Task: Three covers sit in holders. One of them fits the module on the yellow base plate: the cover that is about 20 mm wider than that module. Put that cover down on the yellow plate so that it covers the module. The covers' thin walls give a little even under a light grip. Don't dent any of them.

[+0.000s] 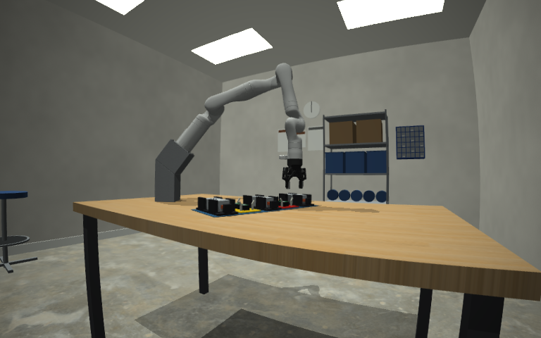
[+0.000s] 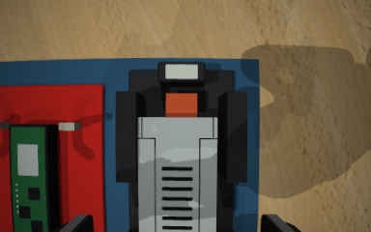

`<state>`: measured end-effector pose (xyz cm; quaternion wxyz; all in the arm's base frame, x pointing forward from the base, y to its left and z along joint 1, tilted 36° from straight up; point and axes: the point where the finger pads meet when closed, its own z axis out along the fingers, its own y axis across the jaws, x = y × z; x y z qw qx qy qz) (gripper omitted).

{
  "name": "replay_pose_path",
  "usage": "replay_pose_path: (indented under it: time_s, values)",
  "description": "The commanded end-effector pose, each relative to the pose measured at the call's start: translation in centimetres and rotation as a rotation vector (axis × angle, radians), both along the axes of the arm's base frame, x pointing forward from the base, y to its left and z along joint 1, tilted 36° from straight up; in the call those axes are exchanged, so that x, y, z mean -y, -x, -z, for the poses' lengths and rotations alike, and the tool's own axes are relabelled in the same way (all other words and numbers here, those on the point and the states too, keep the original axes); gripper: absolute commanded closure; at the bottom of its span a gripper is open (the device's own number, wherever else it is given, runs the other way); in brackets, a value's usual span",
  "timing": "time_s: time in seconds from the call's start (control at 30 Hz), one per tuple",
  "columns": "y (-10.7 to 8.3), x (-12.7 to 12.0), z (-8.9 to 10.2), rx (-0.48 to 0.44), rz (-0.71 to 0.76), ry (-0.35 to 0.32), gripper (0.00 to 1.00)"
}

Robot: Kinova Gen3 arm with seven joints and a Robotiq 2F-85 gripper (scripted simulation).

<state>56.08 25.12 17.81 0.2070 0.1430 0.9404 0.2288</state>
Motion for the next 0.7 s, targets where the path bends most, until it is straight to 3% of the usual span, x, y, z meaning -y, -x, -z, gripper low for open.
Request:
replay_pose_path:
  time_s: [0.0,0.67]
  values:
    - [-0.18,-0.22,-0.11,0.005,0.002,-0.004,0.00]
    - [-0.64,-0.59,0.69,0.005,0.002,-0.004,0.00]
